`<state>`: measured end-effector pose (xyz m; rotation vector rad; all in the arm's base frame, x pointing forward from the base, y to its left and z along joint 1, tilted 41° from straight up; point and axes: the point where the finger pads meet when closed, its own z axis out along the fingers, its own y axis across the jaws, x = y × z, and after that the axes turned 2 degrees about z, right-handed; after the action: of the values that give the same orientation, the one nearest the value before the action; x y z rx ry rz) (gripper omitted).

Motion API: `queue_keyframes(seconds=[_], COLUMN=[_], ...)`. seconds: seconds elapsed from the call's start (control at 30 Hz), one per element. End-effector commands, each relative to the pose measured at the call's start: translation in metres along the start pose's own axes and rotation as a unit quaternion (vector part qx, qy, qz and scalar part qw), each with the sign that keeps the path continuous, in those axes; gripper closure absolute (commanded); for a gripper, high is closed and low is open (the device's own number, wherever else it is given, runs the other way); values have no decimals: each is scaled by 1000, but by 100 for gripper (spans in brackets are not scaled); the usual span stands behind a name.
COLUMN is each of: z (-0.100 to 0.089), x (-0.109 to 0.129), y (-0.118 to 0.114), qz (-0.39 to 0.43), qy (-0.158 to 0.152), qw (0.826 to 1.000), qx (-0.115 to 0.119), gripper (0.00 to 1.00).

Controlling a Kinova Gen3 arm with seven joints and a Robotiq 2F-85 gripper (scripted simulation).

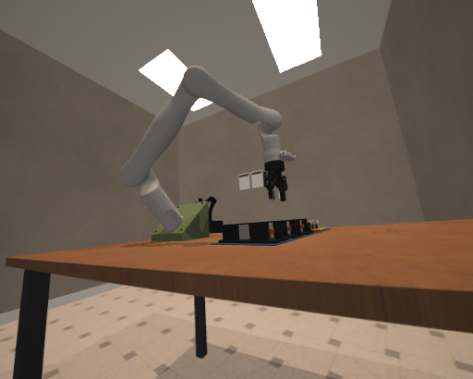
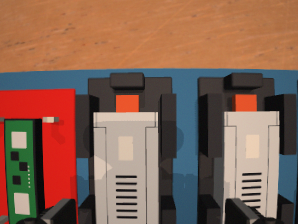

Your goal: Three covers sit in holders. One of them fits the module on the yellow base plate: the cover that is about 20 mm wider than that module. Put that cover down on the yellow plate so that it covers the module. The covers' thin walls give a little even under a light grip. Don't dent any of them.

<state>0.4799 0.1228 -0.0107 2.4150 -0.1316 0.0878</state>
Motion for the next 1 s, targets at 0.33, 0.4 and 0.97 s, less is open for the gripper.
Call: queue_keyframes(seconds=[0.33, 0.4, 0.97], z=[1, 1, 3], x=[2, 2, 3], y=[44, 56, 98], qz=[0, 0, 0], qy=[1, 1, 1], qw=[1000, 1000, 1000], qx=[1, 1, 1], gripper=[0, 0, 0])
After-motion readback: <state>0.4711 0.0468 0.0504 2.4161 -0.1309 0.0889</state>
